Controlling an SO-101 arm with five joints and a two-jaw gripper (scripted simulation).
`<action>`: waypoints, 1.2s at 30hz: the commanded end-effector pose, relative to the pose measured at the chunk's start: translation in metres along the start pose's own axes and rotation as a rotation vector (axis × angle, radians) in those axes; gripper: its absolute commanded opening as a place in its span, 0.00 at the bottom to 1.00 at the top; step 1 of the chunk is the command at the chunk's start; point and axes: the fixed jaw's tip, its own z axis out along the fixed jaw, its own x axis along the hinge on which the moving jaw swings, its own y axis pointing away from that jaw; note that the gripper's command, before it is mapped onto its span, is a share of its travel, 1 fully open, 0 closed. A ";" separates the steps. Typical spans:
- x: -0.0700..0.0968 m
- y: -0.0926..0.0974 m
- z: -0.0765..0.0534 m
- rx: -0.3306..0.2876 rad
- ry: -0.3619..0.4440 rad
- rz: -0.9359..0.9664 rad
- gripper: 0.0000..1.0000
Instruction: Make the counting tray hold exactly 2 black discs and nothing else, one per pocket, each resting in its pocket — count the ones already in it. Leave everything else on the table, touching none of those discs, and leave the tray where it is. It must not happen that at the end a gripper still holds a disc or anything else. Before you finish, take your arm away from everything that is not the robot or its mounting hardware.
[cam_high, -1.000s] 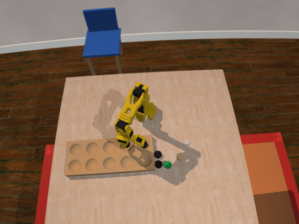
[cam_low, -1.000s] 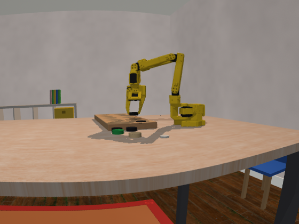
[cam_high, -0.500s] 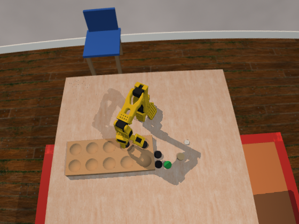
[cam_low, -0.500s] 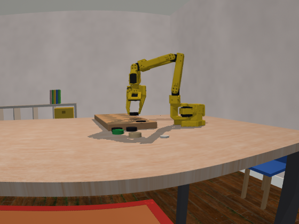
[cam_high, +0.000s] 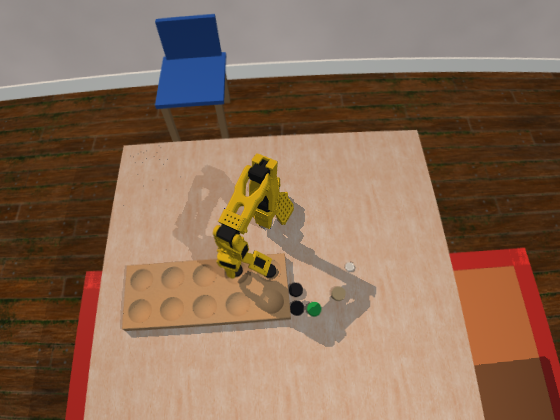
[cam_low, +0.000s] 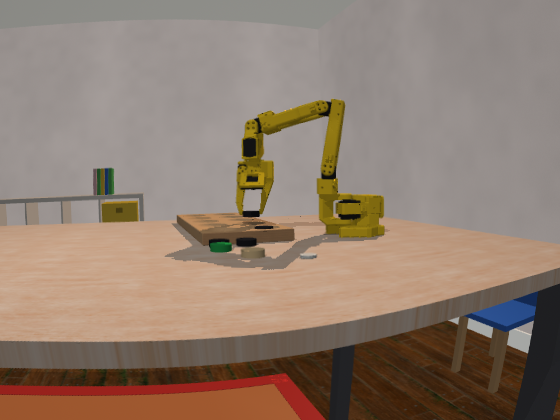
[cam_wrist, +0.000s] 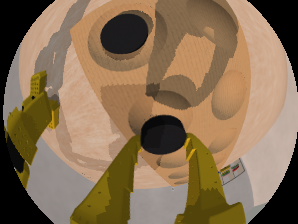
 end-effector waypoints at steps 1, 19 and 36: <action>0.002 -0.010 -0.010 0.077 0.012 0.011 0.00; 0.002 -0.010 -0.002 0.077 0.012 0.011 0.00; 0.002 -0.011 0.006 0.077 0.012 0.011 0.00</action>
